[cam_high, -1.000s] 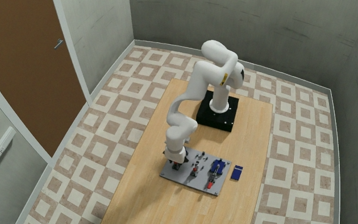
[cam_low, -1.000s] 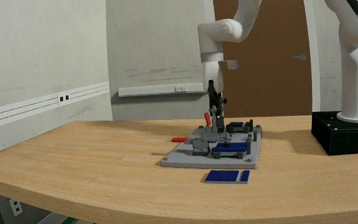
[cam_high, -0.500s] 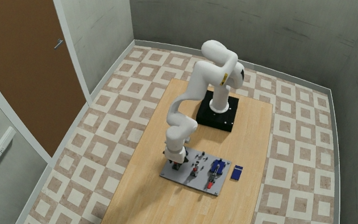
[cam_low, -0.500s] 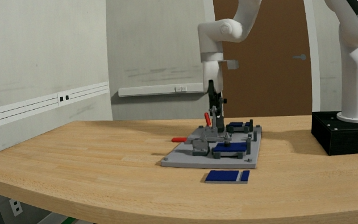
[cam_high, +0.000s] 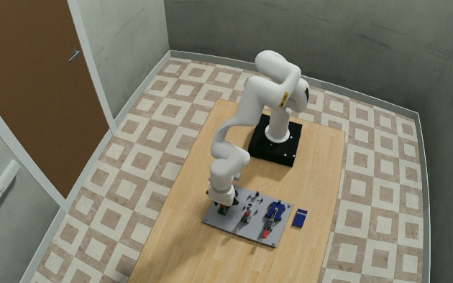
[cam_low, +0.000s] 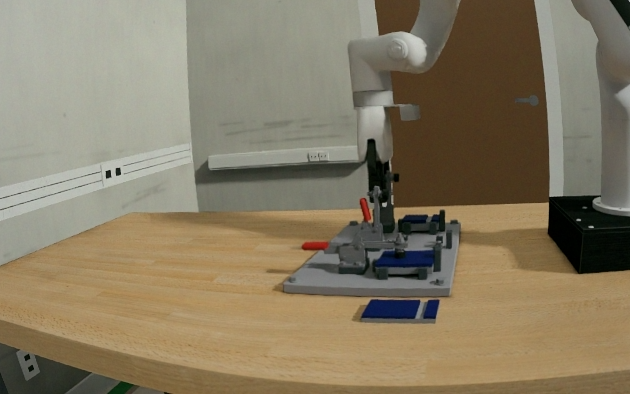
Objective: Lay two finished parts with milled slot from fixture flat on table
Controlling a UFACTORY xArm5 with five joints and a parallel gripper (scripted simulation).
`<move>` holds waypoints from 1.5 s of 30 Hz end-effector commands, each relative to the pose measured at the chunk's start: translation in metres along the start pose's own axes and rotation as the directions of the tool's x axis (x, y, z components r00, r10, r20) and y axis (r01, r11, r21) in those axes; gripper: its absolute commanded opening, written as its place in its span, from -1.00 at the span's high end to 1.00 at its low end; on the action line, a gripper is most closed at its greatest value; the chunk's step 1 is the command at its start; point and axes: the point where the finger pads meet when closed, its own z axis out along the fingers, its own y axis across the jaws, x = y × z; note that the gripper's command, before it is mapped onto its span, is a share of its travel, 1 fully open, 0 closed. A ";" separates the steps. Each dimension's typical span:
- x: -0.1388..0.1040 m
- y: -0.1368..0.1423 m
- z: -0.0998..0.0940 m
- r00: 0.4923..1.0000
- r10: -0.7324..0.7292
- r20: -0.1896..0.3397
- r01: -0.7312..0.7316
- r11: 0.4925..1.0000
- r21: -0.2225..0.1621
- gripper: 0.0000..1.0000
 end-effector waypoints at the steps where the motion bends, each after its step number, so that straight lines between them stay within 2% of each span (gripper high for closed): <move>1: -0.002 0.000 -0.004 1.000 0.000 0.005 0.000 1.000 0.001 0.03; 16: -0.002 -0.001 -0.043 1.000 0.000 0.005 0.000 1.000 0.001 0.03; 38: -0.002 -0.001 -0.049 1.000 0.000 0.005 0.000 1.000 0.001 0.03; 39: -0.002 -0.001 -0.049 1.000 0.000 0.005 0.000 1.000 0.001 -1.00; 45: -0.002 -0.001 -0.047 1.000 0.000 0.005 0.000 1.000 0.001 -1.00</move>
